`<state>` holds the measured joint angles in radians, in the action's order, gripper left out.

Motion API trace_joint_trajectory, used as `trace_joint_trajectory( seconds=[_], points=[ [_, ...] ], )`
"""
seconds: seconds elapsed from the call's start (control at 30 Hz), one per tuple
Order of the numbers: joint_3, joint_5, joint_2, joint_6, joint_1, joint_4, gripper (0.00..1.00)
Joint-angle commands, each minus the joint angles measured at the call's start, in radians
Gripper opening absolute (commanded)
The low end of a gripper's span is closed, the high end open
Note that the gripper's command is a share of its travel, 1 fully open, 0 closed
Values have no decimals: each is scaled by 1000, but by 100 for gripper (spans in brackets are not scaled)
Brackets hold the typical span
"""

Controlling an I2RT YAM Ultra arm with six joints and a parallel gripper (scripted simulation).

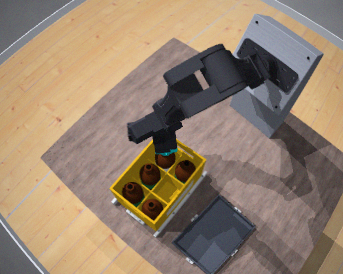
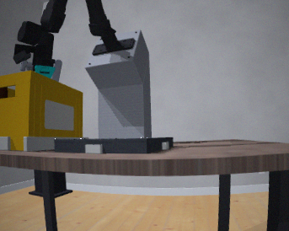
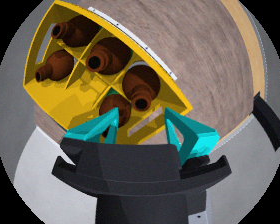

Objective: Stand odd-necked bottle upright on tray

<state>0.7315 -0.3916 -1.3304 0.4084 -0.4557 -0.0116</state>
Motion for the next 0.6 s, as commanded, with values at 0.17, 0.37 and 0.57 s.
trace_joint_trajectory(
  seconds=[0.17, 0.37, 0.57],
  points=[
    [2, 0, 26, 3, -12, -6, 61],
    [3, 1, 24, 3, -11, -8, 61],
    [7, 3, 6, 5, -7, -17, 61]
  ],
)
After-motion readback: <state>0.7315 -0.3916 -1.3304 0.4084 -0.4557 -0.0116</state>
